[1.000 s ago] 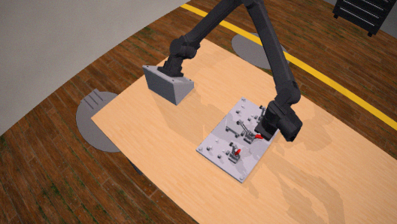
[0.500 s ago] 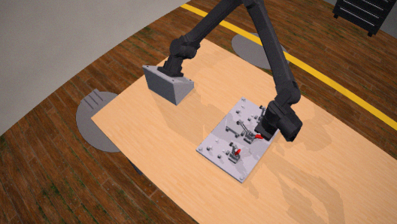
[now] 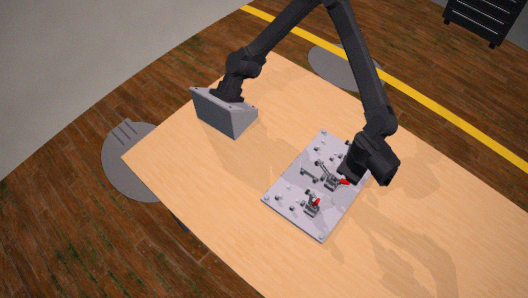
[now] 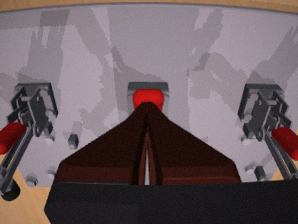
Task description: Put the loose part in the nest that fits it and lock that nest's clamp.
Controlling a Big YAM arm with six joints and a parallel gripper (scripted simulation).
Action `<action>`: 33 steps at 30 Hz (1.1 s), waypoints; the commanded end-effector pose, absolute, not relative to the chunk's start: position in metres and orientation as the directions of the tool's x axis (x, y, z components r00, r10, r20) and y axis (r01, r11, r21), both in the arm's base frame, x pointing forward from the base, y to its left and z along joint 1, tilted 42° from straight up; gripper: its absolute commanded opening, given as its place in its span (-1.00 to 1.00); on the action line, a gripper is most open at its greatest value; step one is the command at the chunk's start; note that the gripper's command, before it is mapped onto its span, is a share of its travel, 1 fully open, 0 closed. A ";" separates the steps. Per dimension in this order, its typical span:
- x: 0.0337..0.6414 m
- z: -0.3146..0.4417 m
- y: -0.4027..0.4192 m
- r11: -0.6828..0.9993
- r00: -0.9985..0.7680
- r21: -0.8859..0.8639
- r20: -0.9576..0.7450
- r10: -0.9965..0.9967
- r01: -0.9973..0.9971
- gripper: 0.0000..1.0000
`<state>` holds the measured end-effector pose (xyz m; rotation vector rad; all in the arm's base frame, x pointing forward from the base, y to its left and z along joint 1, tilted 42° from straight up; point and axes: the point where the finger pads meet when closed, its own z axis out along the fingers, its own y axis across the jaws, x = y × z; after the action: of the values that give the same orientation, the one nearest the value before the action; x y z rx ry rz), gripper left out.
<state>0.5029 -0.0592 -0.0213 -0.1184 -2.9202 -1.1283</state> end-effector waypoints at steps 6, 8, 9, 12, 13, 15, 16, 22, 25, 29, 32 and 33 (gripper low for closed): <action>0.500 -0.020 -0.067 0.744 -0.997 0.665 0.013 0.073 0.063 -1.00; 0.500 -0.019 -0.066 0.744 -0.997 0.666 0.015 0.073 0.064 -1.00; 0.500 -0.019 -0.067 0.744 -0.997 0.666 0.015 0.073 0.064 -1.00; 0.499 -0.018 -0.068 0.743 -0.997 0.666 0.017 0.075 0.067 -1.00; 0.499 -0.018 -0.068 0.743 -0.997 0.666 0.017 0.075 0.067 -1.00; 0.499 -0.014 -0.068 0.743 -0.997 0.666 0.018 0.073 0.066 -1.00; 0.501 -0.010 -0.071 0.743 -0.997 0.666 0.016 0.075 0.066 -1.00; 0.515 -0.001 -0.077 0.750 -0.998 0.660 -0.012 0.069 0.044 -1.00; 0.515 0.004 -0.082 0.751 -0.997 0.659 -0.016 0.075 0.046 -1.00; 0.515 0.005 -0.083 0.751 -0.997 0.659 -0.017 0.074 0.045 -1.00; 0.515 0.000 -0.071 0.749 -0.999 0.661 -0.006 0.052 0.035 -1.00; 0.515 0.001 -0.072 0.749 -0.999 0.661 -0.006 0.054 0.037 -1.00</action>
<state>0.4969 -0.0672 -0.0137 -0.1220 -2.9180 -1.1286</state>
